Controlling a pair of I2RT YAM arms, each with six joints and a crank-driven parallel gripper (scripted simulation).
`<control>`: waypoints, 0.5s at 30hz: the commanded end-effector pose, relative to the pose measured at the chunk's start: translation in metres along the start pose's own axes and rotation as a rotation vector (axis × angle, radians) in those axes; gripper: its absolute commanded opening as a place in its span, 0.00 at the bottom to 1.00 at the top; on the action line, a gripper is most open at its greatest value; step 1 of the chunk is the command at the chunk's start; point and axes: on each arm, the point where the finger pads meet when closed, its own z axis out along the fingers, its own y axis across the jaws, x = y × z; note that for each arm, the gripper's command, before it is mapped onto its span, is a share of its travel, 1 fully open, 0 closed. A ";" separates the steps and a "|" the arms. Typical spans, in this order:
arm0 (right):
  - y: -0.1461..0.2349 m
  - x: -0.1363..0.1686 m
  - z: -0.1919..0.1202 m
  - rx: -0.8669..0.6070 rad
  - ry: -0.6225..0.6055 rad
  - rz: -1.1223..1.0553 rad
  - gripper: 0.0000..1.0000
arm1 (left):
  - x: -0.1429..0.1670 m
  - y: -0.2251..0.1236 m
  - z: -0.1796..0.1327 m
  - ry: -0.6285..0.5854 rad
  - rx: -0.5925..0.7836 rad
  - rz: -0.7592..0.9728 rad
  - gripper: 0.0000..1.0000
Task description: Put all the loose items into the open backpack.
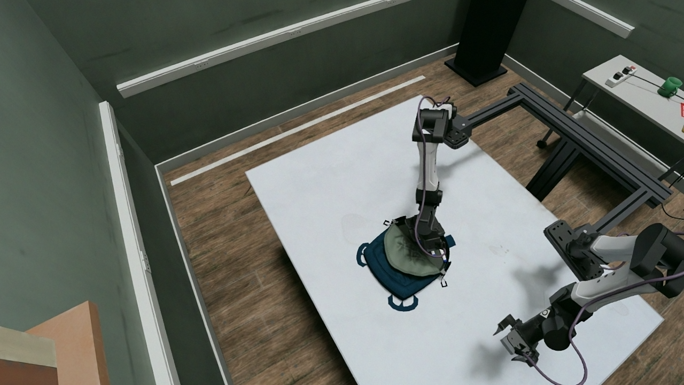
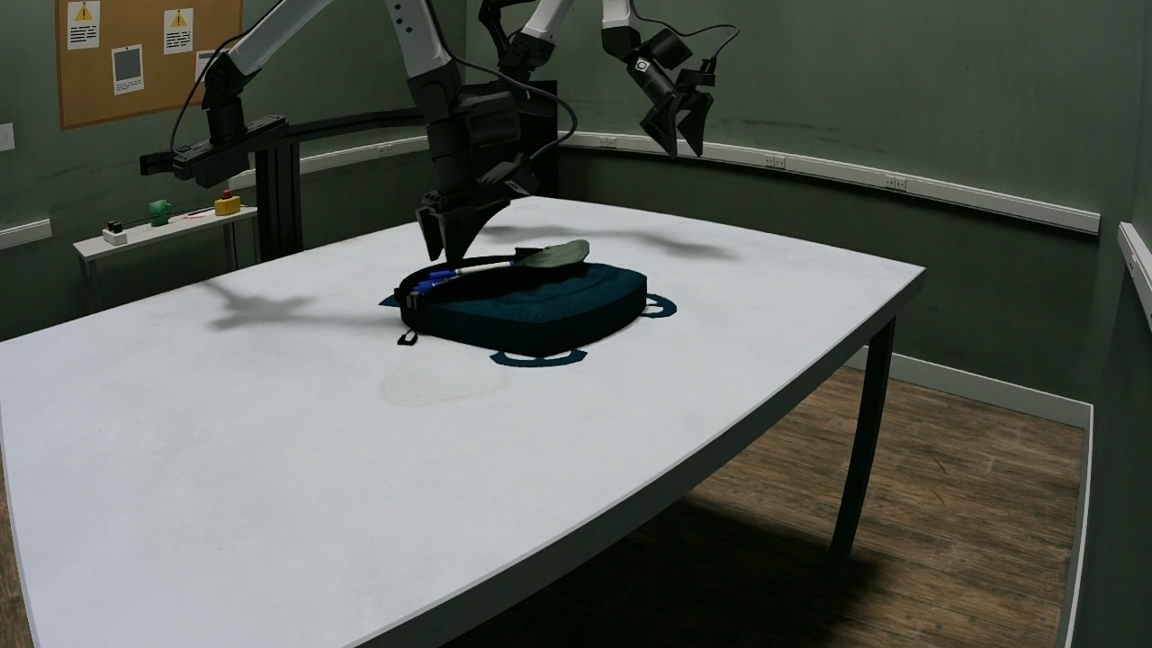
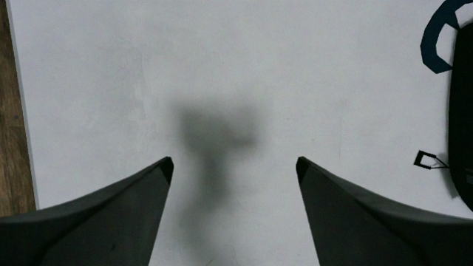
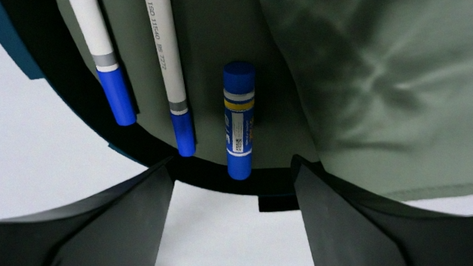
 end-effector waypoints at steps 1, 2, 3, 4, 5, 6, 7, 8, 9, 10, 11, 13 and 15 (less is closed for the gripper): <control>-0.003 -0.010 -0.023 0.017 -0.020 -0.001 0.82 | -0.006 0.000 0.000 -0.015 0.000 0.003 0.90; -0.003 -0.010 -0.026 0.017 -0.020 -0.001 0.82 | -0.006 0.000 0.000 -0.015 0.000 0.003 0.90; -0.003 -0.010 -0.029 0.017 -0.020 -0.001 0.82 | -0.006 0.000 0.000 -0.015 0.000 0.003 0.90; -0.003 -0.010 -0.032 0.017 -0.020 -0.001 0.82 | -0.006 0.000 0.000 -0.015 0.000 0.003 0.90; -0.003 -0.010 -0.036 0.017 -0.020 -0.001 0.82 | -0.006 0.000 0.000 -0.015 0.000 0.003 0.90; -0.002 -0.010 -0.039 0.016 -0.020 -0.001 0.82 | -0.006 0.000 0.000 -0.015 0.000 0.003 0.90; -0.002 -0.009 -0.042 0.016 -0.020 -0.001 0.82 | -0.006 0.000 0.000 -0.015 0.000 0.003 0.90; -0.002 -0.009 -0.046 0.016 -0.020 -0.001 0.82 | -0.006 0.000 0.000 -0.015 0.000 0.003 0.90; -0.002 -0.009 -0.049 0.016 -0.020 -0.001 0.82 | -0.006 0.000 0.000 -0.015 0.000 0.003 0.90; -0.002 -0.009 -0.052 0.016 -0.019 -0.001 0.82 | -0.006 0.000 0.000 -0.015 0.000 0.003 0.90; -0.002 -0.009 -0.055 0.016 -0.019 -0.001 0.82 | -0.006 0.000 0.000 -0.015 0.000 0.003 0.90; -0.002 -0.008 -0.062 0.016 -0.019 -0.001 0.82 | -0.006 0.000 0.000 -0.015 0.000 0.003 0.90; -0.002 -0.008 -0.062 0.016 -0.019 -0.001 0.82 | -0.006 0.000 0.000 -0.015 0.000 0.003 0.90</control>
